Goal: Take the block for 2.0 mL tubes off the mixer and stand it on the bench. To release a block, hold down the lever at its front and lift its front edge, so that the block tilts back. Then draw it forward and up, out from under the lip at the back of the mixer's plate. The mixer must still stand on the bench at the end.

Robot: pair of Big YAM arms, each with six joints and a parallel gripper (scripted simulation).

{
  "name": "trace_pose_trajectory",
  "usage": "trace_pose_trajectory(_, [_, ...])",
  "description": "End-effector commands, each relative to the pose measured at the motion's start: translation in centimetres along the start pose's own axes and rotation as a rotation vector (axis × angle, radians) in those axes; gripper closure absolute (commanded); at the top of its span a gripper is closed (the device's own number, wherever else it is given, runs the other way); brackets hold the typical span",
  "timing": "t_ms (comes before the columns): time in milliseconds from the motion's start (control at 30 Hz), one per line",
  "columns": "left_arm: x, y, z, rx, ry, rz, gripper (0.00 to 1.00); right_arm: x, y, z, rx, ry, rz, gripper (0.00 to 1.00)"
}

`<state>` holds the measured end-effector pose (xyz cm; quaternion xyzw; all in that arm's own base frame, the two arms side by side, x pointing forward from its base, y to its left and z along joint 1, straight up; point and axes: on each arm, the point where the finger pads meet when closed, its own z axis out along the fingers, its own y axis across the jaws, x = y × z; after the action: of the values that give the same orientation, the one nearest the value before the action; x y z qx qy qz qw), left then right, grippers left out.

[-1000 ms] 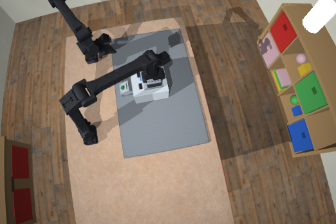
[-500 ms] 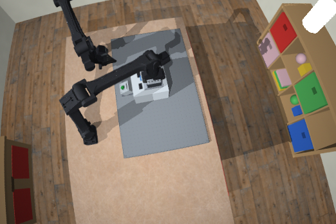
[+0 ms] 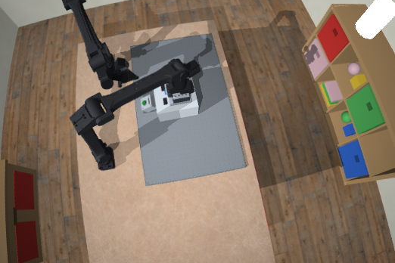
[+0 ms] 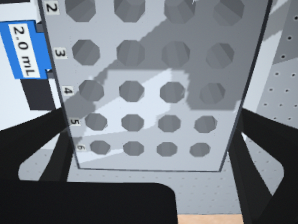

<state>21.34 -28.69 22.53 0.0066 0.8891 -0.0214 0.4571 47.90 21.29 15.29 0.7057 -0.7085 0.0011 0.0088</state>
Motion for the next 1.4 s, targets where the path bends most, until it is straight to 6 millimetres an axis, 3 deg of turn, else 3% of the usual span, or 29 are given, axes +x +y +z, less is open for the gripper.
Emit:
trace_pose_trajectory(0, [0.6, 0.6, 1.0, -0.025, 0.006, 0.012, 1.0, -0.3, 0.1, 0.8, -0.025, 0.007, -0.006, 1.0])
trace_pose_trajectory(300, [0.5, 0.7, 1.5, -0.017, 0.004, 0.036, 1.0, -0.3, 0.1, 0.8, -0.025, 0.007, -0.006, 1.0])
trace_pose_trajectory(500, [1.1, 0.4, 3.3, -0.036, 0.015, 0.065, 1.0, -0.3, 0.1, 0.8, -0.025, 0.007, -0.006, 1.0])
trace_pose_trajectory(733, [-1.2, -1.0, 3.2, -0.001, -0.007, 0.026, 1.0, -0.3, 0.1, 0.8, -0.025, 0.007, -0.006, 1.0])
trace_pose_trajectory(1367, [-4.1, -3.9, 5.3, 0.018, -0.023, -0.002, 1.0, -0.3, 0.1, 0.8, -0.025, 0.007, -0.006, 1.0])
